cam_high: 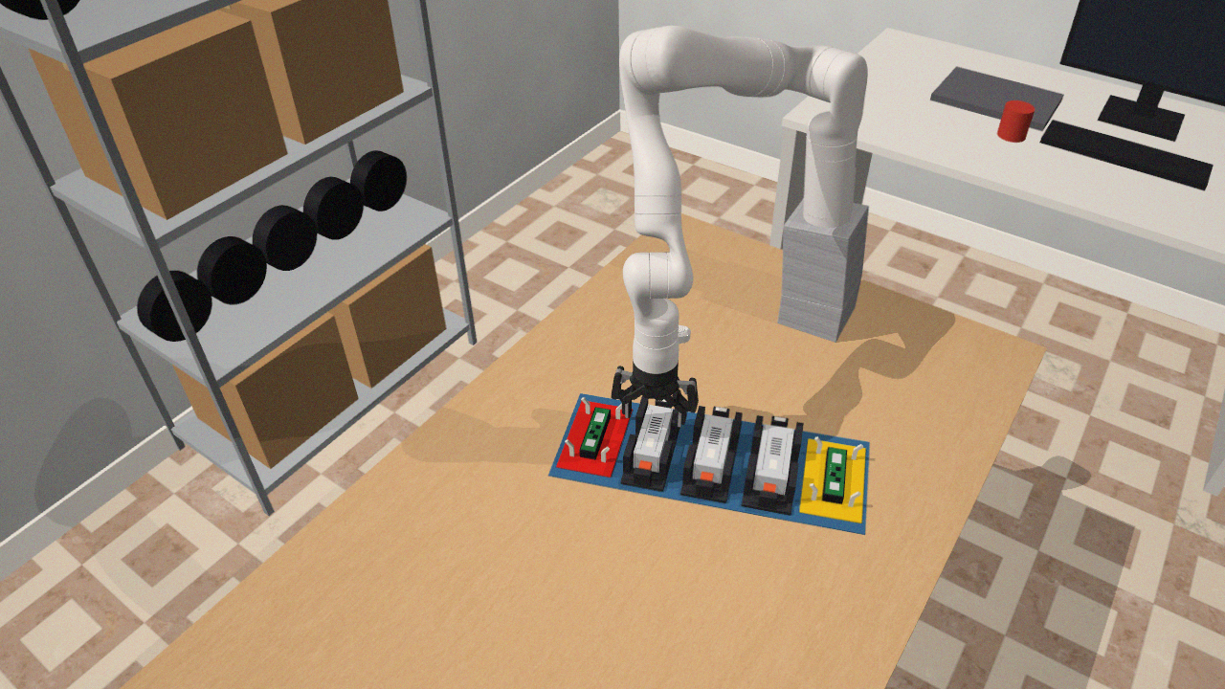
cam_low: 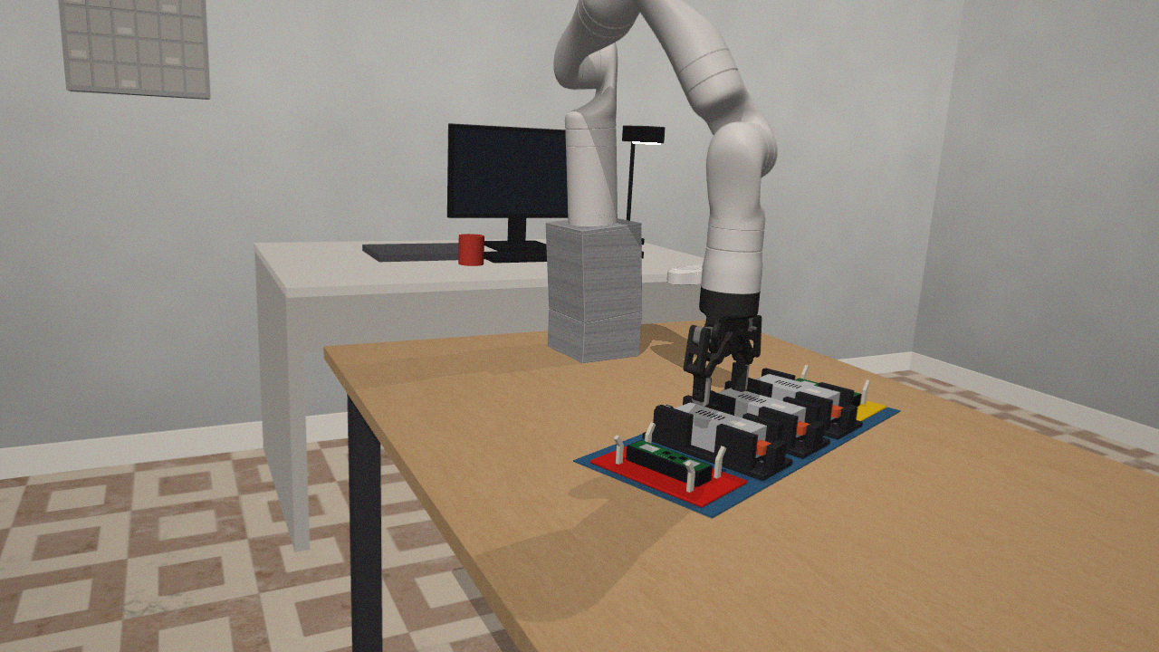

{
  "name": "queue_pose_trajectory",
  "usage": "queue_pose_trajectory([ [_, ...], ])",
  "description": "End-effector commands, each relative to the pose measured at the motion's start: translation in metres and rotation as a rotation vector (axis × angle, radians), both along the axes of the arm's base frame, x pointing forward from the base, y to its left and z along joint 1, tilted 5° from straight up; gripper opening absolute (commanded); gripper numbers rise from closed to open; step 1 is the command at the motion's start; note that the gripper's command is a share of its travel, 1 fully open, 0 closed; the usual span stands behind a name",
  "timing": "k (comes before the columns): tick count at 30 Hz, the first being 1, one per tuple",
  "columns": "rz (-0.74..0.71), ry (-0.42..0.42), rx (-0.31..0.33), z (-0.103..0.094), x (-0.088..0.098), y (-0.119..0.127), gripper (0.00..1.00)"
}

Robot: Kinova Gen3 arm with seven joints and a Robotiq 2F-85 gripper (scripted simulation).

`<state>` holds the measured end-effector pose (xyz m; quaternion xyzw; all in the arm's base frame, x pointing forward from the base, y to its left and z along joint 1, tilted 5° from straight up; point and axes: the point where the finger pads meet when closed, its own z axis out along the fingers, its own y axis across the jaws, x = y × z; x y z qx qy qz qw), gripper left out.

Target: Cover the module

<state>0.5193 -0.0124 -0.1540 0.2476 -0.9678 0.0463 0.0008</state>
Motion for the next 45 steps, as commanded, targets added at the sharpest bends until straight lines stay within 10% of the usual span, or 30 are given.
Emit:
queue_pose_trajectory([
  [1, 0.000, -0.002, 0.000, 0.001, 0.001, 0.000, 1.00],
  [45, 0.000, -0.002, 0.000, -0.026, 0.001, -0.002, 1.00],
])
